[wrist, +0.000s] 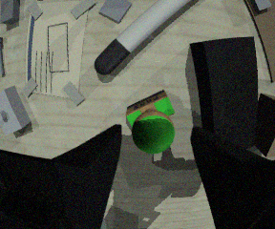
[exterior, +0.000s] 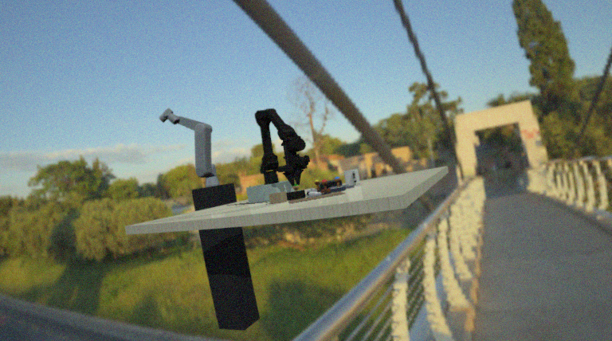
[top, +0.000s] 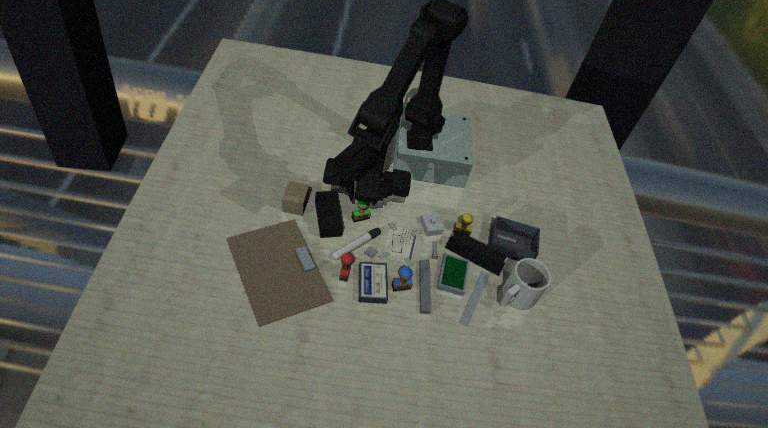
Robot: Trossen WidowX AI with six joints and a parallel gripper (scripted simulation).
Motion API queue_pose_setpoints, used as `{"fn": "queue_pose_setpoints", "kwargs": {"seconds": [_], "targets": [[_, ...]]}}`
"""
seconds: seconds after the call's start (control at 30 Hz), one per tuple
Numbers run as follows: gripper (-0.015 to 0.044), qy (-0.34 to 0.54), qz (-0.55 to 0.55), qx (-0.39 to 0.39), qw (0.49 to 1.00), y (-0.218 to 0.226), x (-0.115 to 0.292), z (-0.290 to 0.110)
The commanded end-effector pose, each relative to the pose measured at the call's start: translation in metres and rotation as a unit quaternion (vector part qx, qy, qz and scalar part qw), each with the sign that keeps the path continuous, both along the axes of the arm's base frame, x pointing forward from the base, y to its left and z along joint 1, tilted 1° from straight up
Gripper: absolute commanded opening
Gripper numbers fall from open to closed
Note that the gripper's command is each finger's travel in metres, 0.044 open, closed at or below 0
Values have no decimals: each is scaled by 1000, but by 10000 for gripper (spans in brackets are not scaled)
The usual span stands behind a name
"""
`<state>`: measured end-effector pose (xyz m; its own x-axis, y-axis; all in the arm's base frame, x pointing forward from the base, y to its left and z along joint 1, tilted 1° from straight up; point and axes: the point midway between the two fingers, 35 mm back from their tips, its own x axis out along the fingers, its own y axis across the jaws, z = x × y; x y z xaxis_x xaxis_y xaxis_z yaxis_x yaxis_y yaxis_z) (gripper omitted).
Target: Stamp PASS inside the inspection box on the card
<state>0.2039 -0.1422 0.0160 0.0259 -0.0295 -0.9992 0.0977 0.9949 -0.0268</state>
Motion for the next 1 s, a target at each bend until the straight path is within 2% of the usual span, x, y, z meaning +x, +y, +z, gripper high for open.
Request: {"fn": "queue_pose_setpoints", "kwargs": {"seconds": [0.0,0.73,0.97], "targets": [[229,1,3,3,1000,1,-1,-7],[229,1,3,3,1000,1,-3,-38],[183,1,0,1,1000,0,-2,-35]]}}
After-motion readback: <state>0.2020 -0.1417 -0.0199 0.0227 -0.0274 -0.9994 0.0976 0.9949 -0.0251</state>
